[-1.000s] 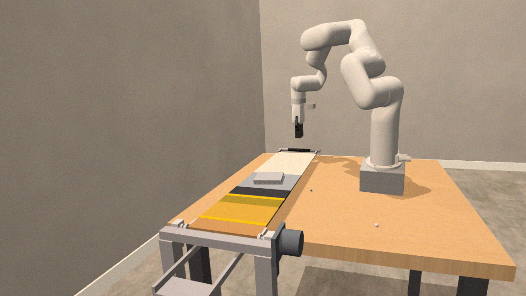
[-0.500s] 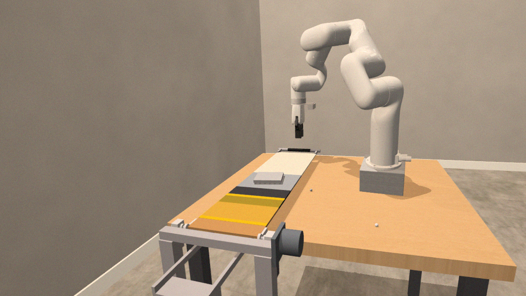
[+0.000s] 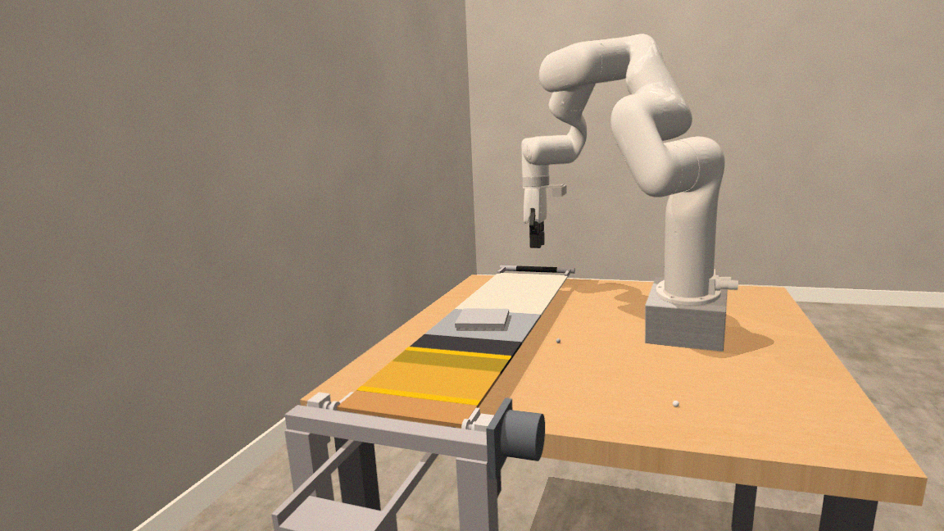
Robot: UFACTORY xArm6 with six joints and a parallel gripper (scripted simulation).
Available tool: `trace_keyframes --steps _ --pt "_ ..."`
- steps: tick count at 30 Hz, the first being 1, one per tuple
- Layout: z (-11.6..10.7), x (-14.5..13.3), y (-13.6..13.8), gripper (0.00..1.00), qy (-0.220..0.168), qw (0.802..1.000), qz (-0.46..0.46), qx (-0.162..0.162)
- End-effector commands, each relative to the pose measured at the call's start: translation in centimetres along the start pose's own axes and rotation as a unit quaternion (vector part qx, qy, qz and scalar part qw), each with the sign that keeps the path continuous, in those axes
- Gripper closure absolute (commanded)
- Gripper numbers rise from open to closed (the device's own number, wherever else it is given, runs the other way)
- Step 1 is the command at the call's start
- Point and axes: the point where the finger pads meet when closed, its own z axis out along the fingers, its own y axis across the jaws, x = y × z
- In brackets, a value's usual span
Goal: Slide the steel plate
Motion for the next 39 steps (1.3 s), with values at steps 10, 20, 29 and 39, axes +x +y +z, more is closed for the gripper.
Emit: trace_keyframes --steps 10,20,29,39 --pt "0.1 -0.1 -0.1 0.59 -0.002 1.000 0.000 0.001" --pt "1.2 -0.2 -0.1 0.59 -0.002 1.000 0.000 0.001" --pt "2.3 -0.2 -0.2 0.59 -0.002 1.000 0.000 0.001" --pt "3.8 -0.3 -0.2 0.59 -0.002 1.000 0.000 0.001"
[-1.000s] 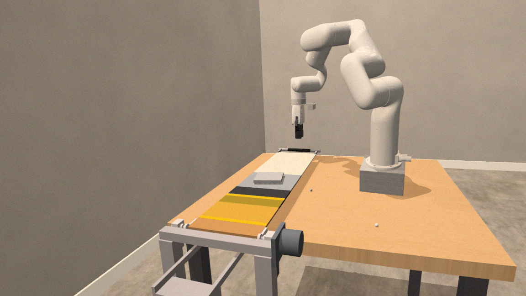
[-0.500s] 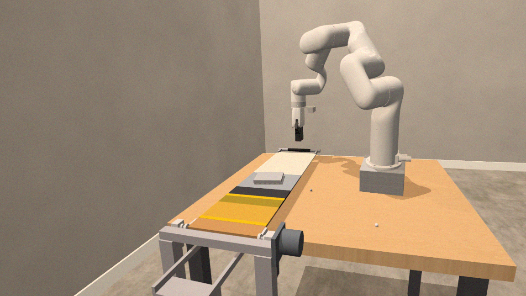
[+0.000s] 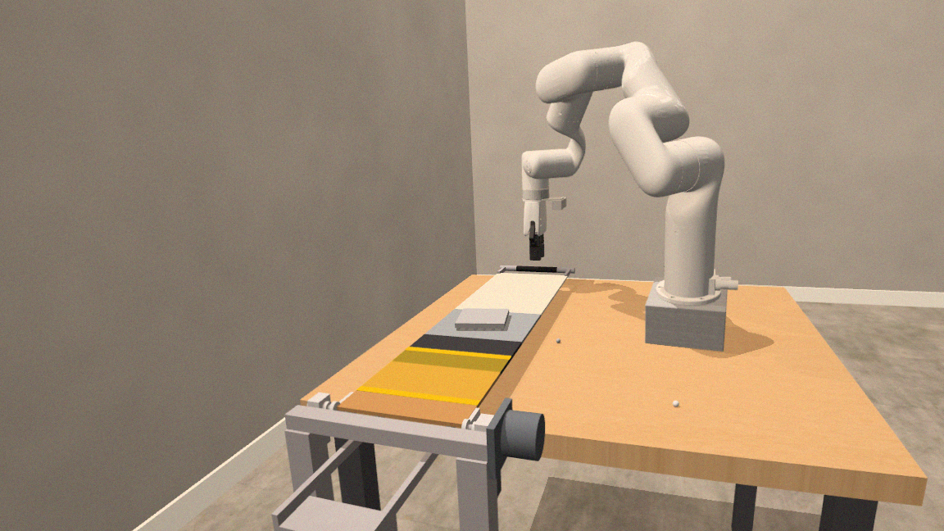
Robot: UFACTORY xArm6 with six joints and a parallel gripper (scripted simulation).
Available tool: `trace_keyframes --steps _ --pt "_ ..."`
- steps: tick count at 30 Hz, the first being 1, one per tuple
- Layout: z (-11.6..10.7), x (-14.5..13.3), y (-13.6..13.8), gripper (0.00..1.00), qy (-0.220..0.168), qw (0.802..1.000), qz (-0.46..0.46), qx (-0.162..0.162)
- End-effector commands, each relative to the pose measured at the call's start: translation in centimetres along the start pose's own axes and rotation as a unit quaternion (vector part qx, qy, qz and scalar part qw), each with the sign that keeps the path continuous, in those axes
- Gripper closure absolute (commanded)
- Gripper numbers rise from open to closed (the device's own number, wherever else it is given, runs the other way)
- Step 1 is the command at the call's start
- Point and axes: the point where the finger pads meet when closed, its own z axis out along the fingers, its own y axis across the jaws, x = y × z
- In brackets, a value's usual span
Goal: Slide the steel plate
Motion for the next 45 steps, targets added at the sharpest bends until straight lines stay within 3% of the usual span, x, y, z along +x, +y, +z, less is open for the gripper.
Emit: trace_keyframes --steps 1,45 --pt "0.3 -0.1 -0.1 0.59 -0.002 1.000 0.000 0.002" --pt "1.3 -0.3 -0.2 0.59 -0.002 1.000 0.000 0.002"
